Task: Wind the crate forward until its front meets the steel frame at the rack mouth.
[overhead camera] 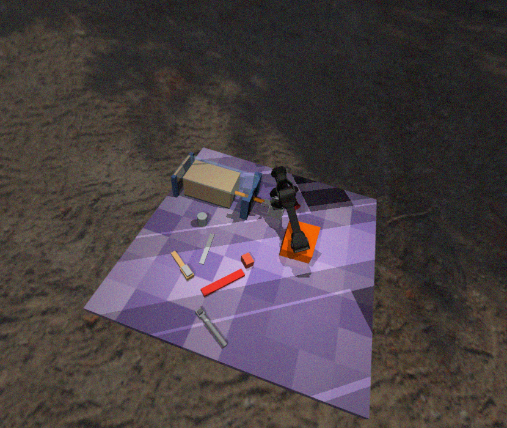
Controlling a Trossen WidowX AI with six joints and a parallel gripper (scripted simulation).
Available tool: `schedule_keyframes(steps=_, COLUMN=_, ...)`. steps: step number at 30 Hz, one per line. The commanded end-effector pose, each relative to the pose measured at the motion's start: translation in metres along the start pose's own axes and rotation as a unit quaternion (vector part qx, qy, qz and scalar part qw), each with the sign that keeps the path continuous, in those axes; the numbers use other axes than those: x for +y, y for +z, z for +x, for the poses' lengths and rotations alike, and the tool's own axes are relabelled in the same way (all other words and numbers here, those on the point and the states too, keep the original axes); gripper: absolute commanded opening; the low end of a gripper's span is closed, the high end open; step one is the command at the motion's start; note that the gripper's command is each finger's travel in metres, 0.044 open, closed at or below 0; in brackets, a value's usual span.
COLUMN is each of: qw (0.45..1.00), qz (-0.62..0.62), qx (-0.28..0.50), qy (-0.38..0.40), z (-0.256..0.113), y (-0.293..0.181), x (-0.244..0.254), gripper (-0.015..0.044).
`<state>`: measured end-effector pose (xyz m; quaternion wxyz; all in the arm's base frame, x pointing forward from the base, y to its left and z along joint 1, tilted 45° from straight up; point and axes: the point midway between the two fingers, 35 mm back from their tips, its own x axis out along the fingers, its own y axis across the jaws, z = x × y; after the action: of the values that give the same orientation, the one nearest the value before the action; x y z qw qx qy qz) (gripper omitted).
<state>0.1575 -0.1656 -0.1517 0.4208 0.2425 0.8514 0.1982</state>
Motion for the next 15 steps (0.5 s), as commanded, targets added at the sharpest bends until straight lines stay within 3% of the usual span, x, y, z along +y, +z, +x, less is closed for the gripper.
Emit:
schedule_keyframes(steps=1, qw=1.000, qz=-0.006, qx=-0.001, qy=-0.003, z=0.0018, y=0.0011, x=-0.0005, gripper=0.0000)
schedule_keyframes(steps=6, qw=1.000, qz=-0.016, qx=-0.003, qy=-0.007, z=0.0045, y=0.0024, x=-0.0012, gripper=0.0000)
schedule_keyframes(steps=15, qw=1.000, qz=-0.009, qx=-0.002, qy=-0.004, z=0.0033, y=0.0018, x=-0.0006, gripper=0.0236)
